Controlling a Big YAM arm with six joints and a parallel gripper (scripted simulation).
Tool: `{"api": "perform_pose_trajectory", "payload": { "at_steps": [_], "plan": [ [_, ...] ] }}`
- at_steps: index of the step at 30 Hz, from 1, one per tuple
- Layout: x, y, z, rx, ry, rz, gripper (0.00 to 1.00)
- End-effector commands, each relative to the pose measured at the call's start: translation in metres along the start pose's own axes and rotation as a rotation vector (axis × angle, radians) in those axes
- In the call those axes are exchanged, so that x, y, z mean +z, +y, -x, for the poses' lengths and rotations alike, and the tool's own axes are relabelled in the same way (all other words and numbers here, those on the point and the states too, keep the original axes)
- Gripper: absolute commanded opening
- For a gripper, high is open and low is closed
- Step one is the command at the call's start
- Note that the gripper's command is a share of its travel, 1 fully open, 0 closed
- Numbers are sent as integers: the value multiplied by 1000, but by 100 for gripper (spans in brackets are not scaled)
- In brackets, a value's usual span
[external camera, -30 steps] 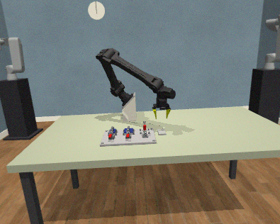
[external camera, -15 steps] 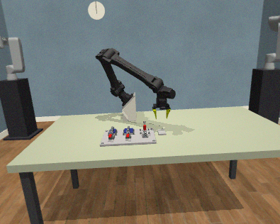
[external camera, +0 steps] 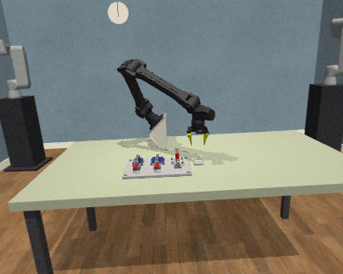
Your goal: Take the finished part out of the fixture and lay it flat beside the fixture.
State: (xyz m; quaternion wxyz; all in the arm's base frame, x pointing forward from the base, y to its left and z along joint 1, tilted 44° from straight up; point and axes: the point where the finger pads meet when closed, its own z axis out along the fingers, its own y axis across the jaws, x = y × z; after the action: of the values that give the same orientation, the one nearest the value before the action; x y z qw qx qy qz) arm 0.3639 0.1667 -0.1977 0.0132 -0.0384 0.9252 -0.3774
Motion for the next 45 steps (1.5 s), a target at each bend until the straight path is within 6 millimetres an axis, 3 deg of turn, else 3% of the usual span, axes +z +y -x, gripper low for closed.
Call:
{"api": "perform_pose_trajectory", "payload": {
  "at_steps": [1, 14, 29, 31, 32, 37, 45],
  "plan": [
    [-31, 10, 21, 29, -51, 37, 74],
    [-62, 10, 20, 29, -50, 41, 74],
    [-122, 9, 17, 30, -51, 46, 74],
    [-122, 9, 17, 30, -51, 46, 74],
    [-99, 2, 16, 36, -5, 19, 74],
    [-133, 8, 17, 30, -51, 46, 74],
    [-121, 6, 12, 22, -31, 30, 74]
  ]
}}
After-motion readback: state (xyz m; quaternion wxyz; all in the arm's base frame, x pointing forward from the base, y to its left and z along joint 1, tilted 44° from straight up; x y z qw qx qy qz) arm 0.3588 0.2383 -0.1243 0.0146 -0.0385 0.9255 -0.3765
